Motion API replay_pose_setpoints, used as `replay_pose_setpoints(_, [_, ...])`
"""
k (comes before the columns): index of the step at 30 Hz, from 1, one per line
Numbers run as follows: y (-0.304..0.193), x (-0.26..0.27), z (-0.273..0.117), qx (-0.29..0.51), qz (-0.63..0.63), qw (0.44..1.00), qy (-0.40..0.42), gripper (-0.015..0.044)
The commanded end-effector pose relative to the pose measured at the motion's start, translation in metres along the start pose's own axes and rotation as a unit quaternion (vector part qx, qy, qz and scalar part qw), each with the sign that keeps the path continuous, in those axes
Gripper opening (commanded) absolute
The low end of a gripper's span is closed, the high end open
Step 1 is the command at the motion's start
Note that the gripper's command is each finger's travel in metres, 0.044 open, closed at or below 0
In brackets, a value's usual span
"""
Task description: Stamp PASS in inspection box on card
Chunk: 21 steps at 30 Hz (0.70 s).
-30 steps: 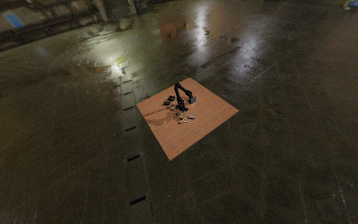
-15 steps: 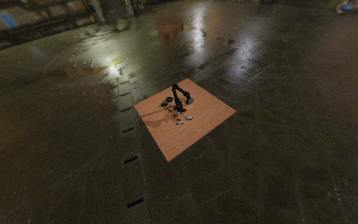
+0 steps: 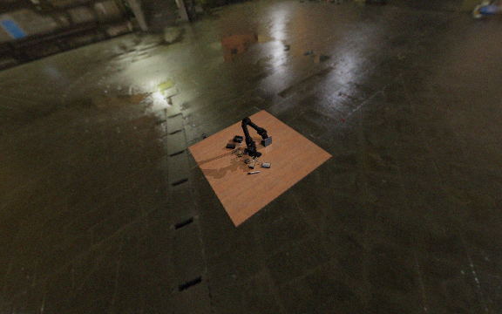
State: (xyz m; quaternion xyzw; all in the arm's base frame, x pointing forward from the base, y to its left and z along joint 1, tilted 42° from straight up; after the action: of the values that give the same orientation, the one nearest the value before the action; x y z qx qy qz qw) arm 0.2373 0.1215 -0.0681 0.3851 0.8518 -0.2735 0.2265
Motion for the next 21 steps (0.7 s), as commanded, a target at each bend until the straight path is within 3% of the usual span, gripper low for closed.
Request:
replay_pose_setpoints(1, [0.0001, -0.0005, 0.0001, 0.001, -0.002, 1.000, -0.002, 0.0000])
replay_pose_setpoints(21, [0.0003, -0.0006, -0.0092, 0.001, -0.002, 1.000, -0.002, 0.0000])
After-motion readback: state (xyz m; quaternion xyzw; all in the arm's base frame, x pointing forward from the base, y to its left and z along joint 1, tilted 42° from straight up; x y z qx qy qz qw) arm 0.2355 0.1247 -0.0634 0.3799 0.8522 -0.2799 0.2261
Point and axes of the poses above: the point midway between the two fingers, 35 mm back from their tips, its own z axis out along the fingers, its own x axis across the jaws, y = z × x, the point moved 3 cm from there along -z, back along the fingers, and after that the axes turned 12 degrees about -z, right-handed, at the moved point
